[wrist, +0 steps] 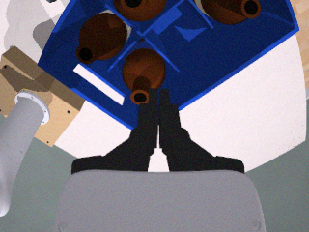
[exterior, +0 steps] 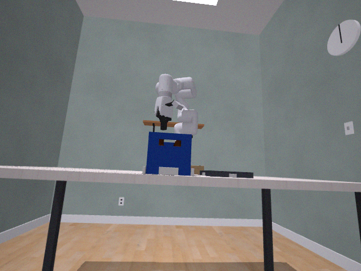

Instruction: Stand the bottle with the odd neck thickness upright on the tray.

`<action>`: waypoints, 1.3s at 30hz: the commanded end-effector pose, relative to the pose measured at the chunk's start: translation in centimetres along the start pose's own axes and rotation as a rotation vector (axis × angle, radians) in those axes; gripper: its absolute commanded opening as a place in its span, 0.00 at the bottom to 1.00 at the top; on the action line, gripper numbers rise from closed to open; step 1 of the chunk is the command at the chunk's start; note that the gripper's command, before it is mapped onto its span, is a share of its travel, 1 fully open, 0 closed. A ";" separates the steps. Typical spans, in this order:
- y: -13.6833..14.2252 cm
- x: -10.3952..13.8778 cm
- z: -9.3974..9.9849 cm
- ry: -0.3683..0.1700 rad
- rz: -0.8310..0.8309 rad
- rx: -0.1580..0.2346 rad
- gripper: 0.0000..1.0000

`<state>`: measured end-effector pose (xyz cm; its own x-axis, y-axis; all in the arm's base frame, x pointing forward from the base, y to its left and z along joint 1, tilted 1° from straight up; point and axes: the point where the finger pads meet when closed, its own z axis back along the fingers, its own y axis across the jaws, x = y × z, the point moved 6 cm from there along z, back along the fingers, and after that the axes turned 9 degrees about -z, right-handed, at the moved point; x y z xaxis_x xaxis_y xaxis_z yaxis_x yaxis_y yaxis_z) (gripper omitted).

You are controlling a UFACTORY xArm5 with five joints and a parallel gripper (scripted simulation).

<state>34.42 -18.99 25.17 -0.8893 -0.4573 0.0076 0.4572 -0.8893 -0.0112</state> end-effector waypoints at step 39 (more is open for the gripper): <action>-1.7 4.9 -0.3 0.008 0.002 0.012 0.65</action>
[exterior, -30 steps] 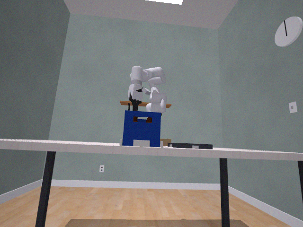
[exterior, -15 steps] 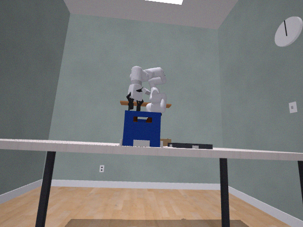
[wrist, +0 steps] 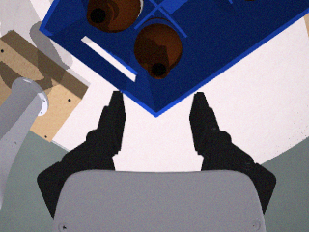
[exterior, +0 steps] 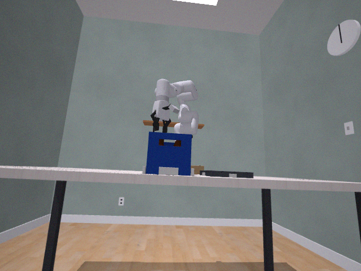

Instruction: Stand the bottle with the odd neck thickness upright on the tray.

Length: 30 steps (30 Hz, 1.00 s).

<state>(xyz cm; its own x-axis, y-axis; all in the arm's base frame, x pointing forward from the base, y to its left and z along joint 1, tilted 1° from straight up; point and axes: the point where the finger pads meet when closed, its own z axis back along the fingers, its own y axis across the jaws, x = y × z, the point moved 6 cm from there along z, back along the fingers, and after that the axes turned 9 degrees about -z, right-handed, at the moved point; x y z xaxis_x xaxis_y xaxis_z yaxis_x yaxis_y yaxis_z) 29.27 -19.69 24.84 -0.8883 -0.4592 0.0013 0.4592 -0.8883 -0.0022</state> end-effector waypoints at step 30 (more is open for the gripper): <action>0.1 0.0 -0.9 0.002 0.000 0.003 0.65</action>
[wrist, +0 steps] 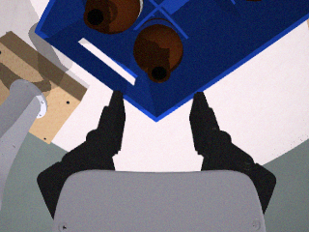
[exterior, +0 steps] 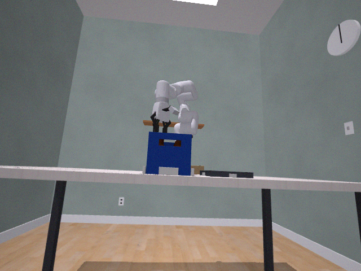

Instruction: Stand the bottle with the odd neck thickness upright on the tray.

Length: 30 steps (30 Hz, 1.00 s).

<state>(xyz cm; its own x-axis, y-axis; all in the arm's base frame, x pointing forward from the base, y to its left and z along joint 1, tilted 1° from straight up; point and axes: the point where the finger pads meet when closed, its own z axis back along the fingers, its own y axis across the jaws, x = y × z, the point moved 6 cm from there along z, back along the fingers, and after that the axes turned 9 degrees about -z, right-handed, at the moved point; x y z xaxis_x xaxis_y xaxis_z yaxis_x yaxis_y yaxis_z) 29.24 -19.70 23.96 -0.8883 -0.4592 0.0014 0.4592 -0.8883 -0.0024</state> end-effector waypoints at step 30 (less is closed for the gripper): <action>0.1 0.0 -3.1 0.002 0.000 0.004 0.65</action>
